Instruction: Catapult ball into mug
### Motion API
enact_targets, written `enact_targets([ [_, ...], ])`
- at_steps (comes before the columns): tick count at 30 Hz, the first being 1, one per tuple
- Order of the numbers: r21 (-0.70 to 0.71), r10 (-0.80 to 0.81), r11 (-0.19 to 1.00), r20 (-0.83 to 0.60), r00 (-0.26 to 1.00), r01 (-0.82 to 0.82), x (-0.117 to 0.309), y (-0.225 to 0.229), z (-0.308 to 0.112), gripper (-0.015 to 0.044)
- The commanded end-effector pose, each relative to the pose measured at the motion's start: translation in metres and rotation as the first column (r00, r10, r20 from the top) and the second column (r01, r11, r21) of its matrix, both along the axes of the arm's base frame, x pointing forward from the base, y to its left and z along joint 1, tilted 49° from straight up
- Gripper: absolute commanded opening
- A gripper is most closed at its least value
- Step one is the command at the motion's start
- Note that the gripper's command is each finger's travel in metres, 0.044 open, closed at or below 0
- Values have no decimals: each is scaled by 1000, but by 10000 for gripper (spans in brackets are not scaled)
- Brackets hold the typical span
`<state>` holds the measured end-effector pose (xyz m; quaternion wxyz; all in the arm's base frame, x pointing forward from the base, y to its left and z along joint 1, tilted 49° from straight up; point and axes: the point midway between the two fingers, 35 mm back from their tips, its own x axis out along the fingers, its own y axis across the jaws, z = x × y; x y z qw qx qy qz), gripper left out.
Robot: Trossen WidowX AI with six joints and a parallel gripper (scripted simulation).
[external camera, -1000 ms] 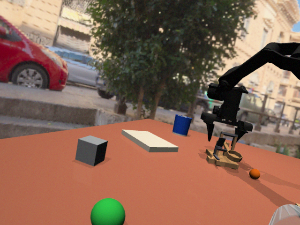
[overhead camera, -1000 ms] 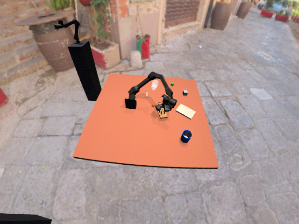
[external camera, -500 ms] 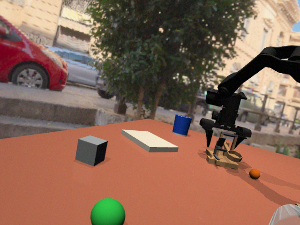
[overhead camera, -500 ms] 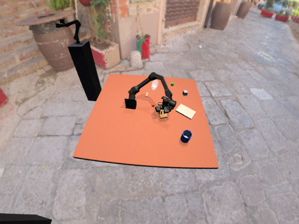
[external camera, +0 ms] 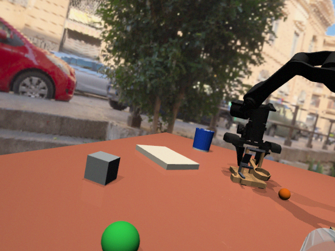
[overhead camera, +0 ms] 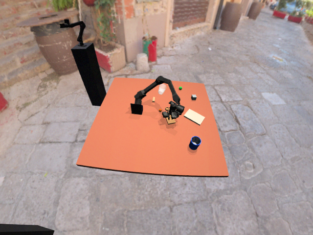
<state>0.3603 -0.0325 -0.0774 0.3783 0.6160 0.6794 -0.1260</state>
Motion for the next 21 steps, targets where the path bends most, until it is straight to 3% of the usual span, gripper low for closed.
enact_targets([
  [1, 4, -1, 1000, 5, 1000, 1, 1, 0, 1, 164],
  [6, 4, -1, 1000, 5, 1000, 1, 1, 0, 1, 131],
  [11, -2, 0, 1000, 0, 1000, 0, -2, -36, 31, 0],
  [16, -4, 14, 1000, 16, 1000, -14, -3, -41, 30, 0],
  [21, -22, 120, 993, 131, 984, -118, -9, -63, 7, 0],
])
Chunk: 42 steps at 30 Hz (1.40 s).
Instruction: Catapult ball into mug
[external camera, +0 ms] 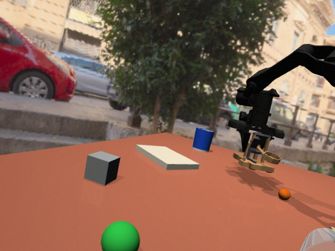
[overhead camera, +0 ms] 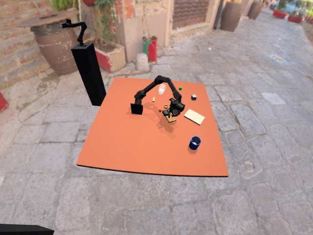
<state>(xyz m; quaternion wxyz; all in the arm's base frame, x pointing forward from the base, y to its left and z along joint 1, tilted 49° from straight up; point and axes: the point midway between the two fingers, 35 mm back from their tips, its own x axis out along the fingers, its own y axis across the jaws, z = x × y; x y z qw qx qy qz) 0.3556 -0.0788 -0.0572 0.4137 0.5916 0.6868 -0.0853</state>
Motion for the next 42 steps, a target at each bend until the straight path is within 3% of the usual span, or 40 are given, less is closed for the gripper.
enact_targets([
  [1, -13, 60, 998, 71, 996, -59, -6, -22, -18, 0],
  [15, -92, 346, 937, 381, 858, -337, -26, -70, -79, 0],
  [42, -93, 350, 935, 386, 854, -341, -22, -48, -97, 0],
])
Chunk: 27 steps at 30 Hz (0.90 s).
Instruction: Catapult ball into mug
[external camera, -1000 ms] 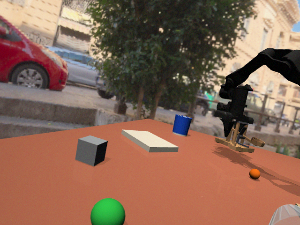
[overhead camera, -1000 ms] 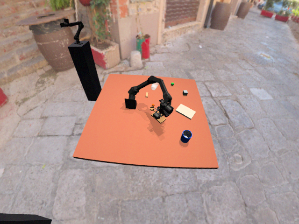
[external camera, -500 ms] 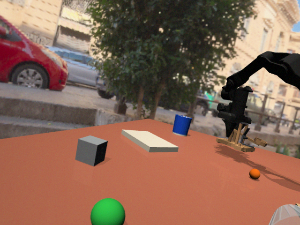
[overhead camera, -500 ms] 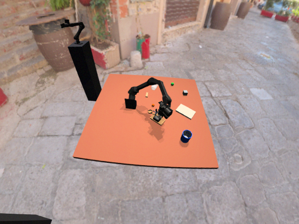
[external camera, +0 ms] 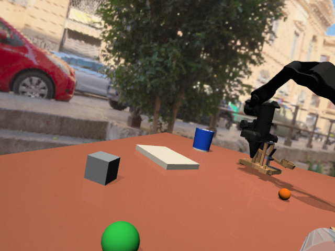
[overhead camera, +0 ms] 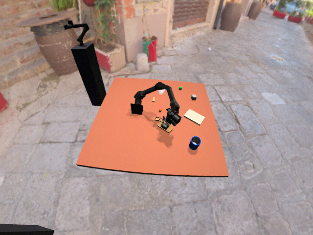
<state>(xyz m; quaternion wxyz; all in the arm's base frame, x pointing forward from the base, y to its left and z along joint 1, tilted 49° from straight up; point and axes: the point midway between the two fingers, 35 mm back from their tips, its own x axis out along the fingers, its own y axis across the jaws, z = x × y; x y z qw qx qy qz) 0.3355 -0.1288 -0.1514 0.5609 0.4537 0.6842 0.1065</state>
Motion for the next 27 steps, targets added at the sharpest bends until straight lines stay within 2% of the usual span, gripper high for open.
enact_targets([
  [1, 6, -11, 1000, -4, 1000, 11, -1, 3, -4, 0],
  [19, 1, 0, 1000, 1, 1000, 0, 1, 16, -14, 0],
  [27, 1, 0, 1000, 1, 1000, 0, 1, 16, -14, 210],
])
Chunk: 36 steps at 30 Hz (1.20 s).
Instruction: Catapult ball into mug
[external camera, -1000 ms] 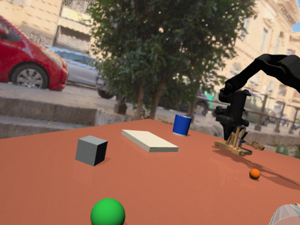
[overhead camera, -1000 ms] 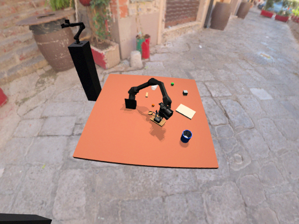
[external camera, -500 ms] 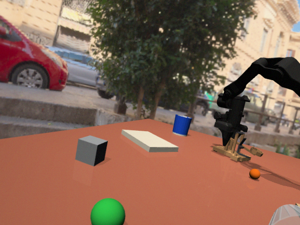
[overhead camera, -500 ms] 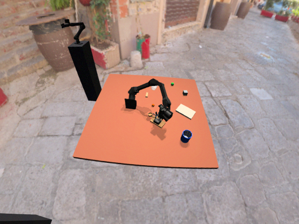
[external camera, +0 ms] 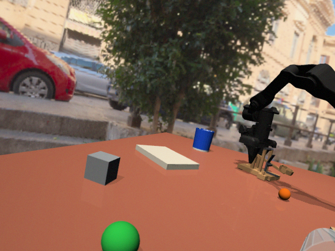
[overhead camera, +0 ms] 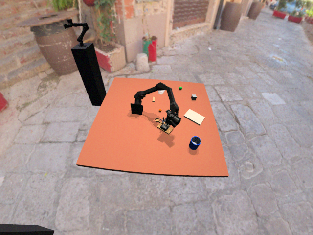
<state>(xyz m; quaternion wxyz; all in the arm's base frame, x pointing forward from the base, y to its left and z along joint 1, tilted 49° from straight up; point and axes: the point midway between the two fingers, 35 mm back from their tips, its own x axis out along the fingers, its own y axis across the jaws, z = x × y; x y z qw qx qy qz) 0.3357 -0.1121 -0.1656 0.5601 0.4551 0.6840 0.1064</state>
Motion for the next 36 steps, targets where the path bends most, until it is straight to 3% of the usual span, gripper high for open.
enact_targets([
  [1, -1, 2, 1000, 2, 1000, -2, 0, 0, 0, 236],
  [6, -2, 2, 1000, 2, 1000, -2, 1, -3, 2, 368],
  [9, -5, 0, 1000, 0, 1000, 0, 2, -33, 26, 440],
  [14, -4, 0, 1000, -2, 1000, 0, -5, -75, 67, 440],
  [23, 1, -1, 1000, 5, 1000, 1, -6, -73, 64, 440],
  [28, 2, -1, 1000, 6, 1000, 1, -4, -39, 35, 440],
  [36, 3, -1, 1000, 6, 1000, 1, -3, -35, 30, 440],
])
